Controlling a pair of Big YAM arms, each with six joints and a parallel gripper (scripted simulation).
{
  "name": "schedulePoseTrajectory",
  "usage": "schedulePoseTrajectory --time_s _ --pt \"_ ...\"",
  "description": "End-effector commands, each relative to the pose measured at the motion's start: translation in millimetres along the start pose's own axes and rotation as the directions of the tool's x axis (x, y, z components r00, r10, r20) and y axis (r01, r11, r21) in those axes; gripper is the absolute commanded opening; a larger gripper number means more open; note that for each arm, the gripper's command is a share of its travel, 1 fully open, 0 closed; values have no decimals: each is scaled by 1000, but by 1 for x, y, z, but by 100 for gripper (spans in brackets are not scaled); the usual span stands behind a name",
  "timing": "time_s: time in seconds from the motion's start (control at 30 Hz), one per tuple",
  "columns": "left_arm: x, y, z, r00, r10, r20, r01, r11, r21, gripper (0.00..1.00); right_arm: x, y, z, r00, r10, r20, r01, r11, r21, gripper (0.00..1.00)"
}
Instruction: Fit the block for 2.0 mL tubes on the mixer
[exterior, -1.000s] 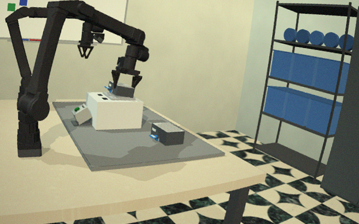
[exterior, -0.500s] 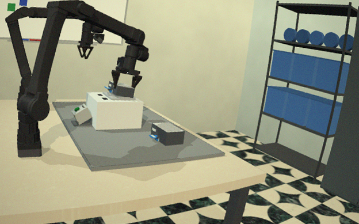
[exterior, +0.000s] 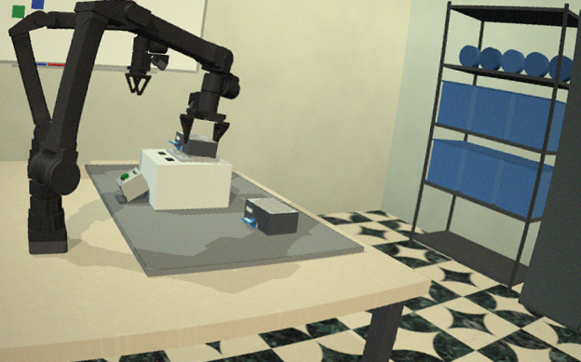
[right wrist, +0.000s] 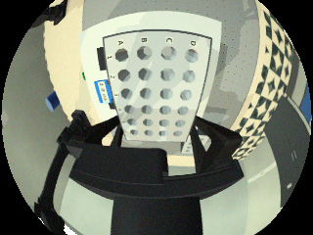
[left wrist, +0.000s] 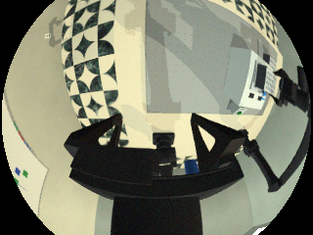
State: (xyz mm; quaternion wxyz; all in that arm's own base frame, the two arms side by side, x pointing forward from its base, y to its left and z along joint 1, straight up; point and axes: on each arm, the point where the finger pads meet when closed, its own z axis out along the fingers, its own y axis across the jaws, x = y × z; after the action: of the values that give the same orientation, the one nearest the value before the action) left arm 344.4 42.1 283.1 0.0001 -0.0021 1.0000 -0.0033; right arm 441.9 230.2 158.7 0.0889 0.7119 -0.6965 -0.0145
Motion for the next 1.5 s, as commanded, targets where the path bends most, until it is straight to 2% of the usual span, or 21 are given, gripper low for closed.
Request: schedulePoseTrajectory --time_s 0.0,1.03,1.47 --pt "-13 -1 -23 997 15 74 -14 1000 -8 100 6 -26 -8 997 79 21 -81 993 91 0" --pt "-17 -1 -34 995 15 101 -14 1000 -11 100 13 -28 -10 994 104 24 -106 987 122 0" --pt "-8 -2 -18 998 14 60 -14 1000 -6 100 16 -29 -11 993 116 25 -118 983 138 0"
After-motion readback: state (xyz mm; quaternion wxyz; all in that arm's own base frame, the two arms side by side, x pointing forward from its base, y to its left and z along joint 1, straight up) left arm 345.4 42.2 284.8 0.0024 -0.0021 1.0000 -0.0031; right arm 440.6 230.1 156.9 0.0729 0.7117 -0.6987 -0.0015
